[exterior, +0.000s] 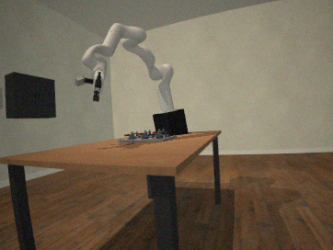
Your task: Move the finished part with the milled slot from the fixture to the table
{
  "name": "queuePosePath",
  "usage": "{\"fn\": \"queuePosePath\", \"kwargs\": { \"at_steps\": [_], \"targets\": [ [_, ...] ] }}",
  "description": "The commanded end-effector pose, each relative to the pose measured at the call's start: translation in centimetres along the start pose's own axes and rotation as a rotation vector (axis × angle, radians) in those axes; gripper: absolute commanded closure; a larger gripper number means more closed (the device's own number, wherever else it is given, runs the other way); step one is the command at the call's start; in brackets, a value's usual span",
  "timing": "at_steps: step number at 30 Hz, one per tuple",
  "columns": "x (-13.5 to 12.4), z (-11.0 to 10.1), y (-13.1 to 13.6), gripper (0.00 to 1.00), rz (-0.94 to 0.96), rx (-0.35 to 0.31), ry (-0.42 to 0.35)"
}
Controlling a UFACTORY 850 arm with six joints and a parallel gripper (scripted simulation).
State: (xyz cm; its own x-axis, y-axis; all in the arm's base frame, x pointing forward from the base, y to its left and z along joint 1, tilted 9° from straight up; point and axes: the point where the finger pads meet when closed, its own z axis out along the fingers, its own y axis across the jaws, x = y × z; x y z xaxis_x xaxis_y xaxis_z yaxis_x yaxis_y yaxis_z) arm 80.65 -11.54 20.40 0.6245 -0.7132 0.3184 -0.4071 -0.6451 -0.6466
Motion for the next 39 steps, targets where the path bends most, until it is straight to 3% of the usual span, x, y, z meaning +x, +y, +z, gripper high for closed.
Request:
{"fn": "queuePosePath", "kwargs": {
  "at_steps": [1,11,12,14,16,33,35,39],
  "targets": [
    [-0.4,-0.2,-0.4,0.0,-0.009,-0.001,-0.018],
    [-0.4,-0.2,-0.4,0.0,-0.009,-0.001,-0.018],
    [-2.0,-0.4,-1.4,0.0,-0.043,-0.003,-0.063],
    [-2.0,-0.4,-1.4,0.0,-0.043,-0.003,-0.063],
    [-5.1,-1.1,-3.0,0.0,-0.11,-0.016,-0.151],
    [-5.2,-1.1,-3.0,0.0,-0.111,-0.016,-0.153],
    [-8.4,-2.1,-4.1,0.0,-0.18,-0.043,-0.242],
    [-8.4,-2.1,-4.1,0.0,-0.18,-0.043,-0.242]
  ]
}}
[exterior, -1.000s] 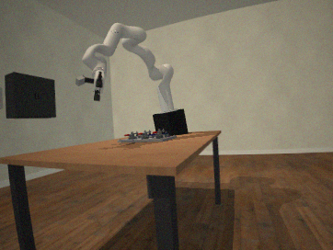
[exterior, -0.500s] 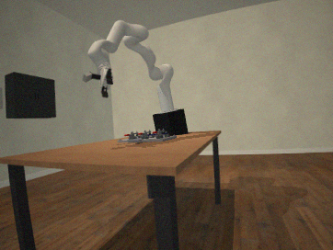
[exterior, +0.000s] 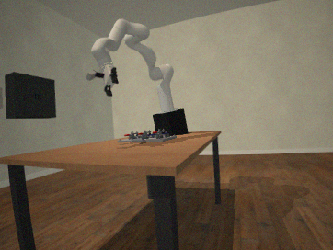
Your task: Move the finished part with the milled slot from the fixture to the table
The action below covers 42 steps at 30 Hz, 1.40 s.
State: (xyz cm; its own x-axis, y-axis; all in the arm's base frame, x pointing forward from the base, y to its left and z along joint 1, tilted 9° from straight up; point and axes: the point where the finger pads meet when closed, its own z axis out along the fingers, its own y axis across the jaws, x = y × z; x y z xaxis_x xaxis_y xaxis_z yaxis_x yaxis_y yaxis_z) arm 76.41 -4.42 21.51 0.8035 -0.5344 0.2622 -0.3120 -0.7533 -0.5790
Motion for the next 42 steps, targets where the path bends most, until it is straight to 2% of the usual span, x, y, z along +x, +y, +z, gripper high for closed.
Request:
{"fn": "queuePosePath", "kwargs": {
  "at_steps": [1,12,14,30,32,42],
  "targets": [
    [-1.0,-0.3,-0.6,0.0,-0.023,-0.013,-0.036],
    [-1.0,-0.3,-0.6,0.0,-0.023,-0.013,-0.036],
    [-4.0,-0.9,-1.7,0.0,-0.088,-0.053,-0.122],
    [-4.0,-0.9,-1.7,0.0,-0.088,-0.053,-0.122],
    [-6.8,-1.7,-2.2,0.0,-0.152,-0.105,-0.202],
    [-6.8,-1.7,-2.2,0.0,-0.152,-0.105,-0.202]
  ]
}}
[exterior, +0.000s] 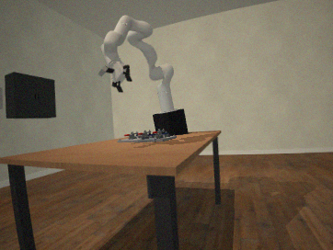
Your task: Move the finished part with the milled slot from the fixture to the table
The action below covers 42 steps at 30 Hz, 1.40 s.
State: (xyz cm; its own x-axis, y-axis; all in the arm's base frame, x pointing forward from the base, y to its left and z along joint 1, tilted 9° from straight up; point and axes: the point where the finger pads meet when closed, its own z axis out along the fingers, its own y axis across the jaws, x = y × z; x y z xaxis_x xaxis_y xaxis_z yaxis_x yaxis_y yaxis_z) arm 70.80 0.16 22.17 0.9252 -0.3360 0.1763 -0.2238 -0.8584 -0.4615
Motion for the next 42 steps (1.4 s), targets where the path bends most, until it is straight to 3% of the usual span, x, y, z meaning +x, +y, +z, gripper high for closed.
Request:
{"fn": "queuePosePath", "kwargs": {
  "at_steps": [1,6,8,24,26,41,42],
  "targets": [
    [0.0,-0.1,-0.1,0.0,-0.003,-0.003,-0.003],
    [0.0,-0.1,-0.1,0.0,-0.003,-0.003,-0.003],
    [-2.6,-0.7,-0.5,0.0,-0.062,-0.067,-0.074],
    [-2.6,-0.7,-0.5,0.0,-0.062,-0.067,-0.074],
    [-4.8,-1.5,-0.5,0.0,-0.117,-0.139,-0.135],
    [-4.8,-1.5,-0.5,0.0,-0.117,-0.139,-0.135],
    [-5.7,-1.9,-0.4,0.0,-0.143,-0.177,-0.16]
  ]
}}
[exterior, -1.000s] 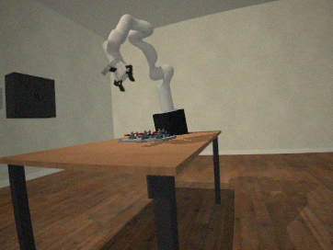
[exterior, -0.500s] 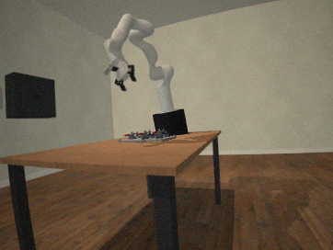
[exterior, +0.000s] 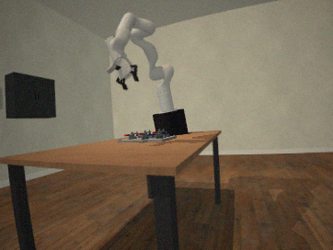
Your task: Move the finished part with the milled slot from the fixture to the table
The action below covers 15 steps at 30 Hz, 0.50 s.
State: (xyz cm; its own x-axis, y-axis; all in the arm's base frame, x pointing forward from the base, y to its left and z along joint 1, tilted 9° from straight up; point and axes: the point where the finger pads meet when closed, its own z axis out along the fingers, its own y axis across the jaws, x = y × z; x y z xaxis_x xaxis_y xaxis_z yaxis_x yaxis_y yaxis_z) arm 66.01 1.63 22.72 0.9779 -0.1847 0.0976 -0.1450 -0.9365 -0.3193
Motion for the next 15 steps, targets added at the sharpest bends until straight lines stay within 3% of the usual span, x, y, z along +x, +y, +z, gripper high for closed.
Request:
{"fn": "queuePosePath", "kwargs": {
  "at_steps": [1,2,15],
  "targets": [
    [-1.85,-0.78,0.12,0.0,-0.051,-0.079,-0.048],
    [-2.66,-1.18,0.31,0.0,-0.073,-0.119,-0.068],
    [-2.66,-1.18,0.31,0.0,-0.073,-0.119,-0.068]
  ]
}}
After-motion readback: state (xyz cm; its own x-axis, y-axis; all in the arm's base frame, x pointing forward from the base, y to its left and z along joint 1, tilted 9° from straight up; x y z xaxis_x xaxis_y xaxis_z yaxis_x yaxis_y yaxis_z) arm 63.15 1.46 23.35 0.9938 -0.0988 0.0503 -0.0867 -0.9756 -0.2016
